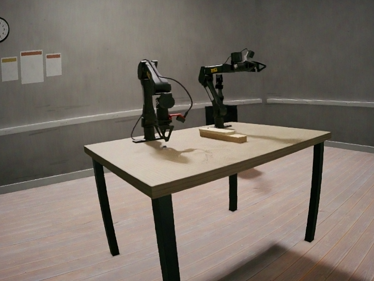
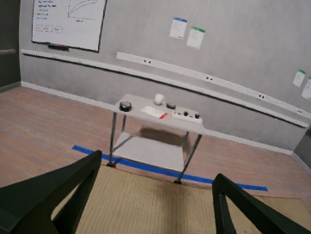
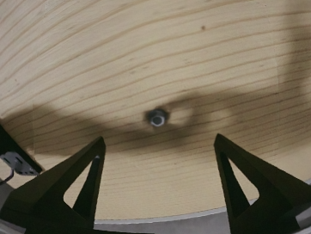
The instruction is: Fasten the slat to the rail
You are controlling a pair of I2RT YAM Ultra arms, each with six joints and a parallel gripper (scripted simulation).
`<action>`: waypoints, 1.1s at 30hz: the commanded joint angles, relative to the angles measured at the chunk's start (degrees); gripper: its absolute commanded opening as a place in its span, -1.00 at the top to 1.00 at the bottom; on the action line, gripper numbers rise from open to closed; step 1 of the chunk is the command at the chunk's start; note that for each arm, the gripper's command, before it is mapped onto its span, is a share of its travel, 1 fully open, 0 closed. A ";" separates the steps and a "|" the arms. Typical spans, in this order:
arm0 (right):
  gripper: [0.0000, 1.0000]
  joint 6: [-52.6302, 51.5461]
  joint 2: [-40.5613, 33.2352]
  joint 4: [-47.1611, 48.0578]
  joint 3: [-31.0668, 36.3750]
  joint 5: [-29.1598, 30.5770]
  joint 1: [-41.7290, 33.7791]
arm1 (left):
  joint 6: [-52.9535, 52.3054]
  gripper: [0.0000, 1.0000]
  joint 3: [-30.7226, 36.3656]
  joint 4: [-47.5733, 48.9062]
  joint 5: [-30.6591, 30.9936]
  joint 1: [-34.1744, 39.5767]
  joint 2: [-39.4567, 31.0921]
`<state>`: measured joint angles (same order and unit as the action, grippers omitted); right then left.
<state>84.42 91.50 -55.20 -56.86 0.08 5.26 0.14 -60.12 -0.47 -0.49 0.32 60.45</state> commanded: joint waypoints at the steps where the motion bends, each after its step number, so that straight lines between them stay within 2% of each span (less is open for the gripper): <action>1: -1.00 0.28 0.60 1.56 0.85 -0.07 0.16 | -0.15 -1.00 -0.19 0.74 0.47 -0.31 -0.58; 33: -1.00 0.34 2.64 6.39 3.71 -0.08 0.19 | -0.15 -1.00 -0.19 0.74 0.47 -0.31 -0.58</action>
<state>84.42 93.56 -50.39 -54.00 0.08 5.26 0.14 -60.12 -0.47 -0.49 0.32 60.45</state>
